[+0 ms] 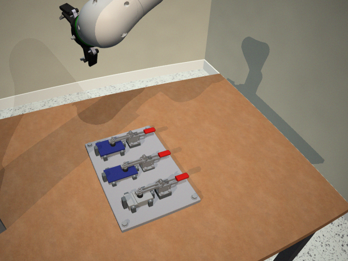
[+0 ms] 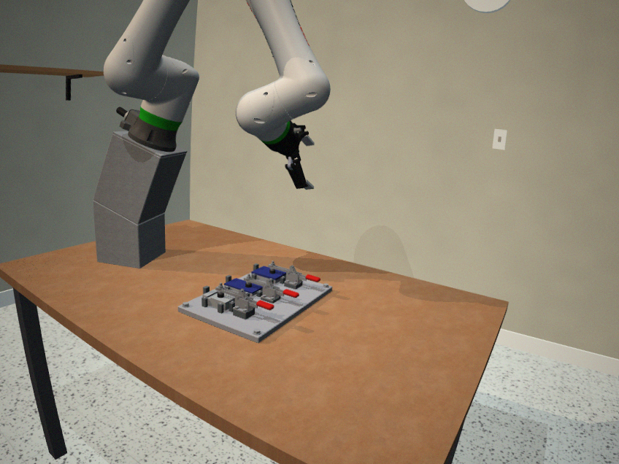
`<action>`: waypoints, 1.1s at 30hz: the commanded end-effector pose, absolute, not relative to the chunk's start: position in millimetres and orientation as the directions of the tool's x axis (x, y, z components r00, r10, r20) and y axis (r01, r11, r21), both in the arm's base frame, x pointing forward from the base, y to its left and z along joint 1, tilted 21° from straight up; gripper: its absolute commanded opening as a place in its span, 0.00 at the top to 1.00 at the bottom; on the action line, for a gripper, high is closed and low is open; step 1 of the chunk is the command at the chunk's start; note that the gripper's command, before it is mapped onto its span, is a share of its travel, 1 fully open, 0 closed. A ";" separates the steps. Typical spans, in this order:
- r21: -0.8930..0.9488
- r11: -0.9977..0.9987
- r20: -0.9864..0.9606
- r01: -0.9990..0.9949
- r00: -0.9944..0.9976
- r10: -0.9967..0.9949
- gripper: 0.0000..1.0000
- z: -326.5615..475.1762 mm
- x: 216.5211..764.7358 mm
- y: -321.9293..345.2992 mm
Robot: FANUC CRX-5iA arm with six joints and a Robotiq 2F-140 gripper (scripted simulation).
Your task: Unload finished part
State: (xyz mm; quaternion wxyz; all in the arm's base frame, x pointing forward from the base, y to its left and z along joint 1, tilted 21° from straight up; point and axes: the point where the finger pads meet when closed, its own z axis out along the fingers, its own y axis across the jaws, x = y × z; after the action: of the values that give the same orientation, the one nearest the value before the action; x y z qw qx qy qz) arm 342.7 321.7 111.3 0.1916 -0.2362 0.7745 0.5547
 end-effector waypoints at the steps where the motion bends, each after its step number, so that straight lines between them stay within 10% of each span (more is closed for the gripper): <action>1: 0.795 0.391 -0.463 -0.463 -0.881 -0.102 0.00 97.9 353.0 285.1; 33: 0.788 0.588 -0.265 -0.184 -0.963 0.054 0.00 69.3 374.4 209.1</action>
State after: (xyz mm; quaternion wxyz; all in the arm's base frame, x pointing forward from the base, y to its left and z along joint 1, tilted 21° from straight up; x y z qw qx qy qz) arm 372.2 216.9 72.2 0.1389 -0.0507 0.8735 0.4638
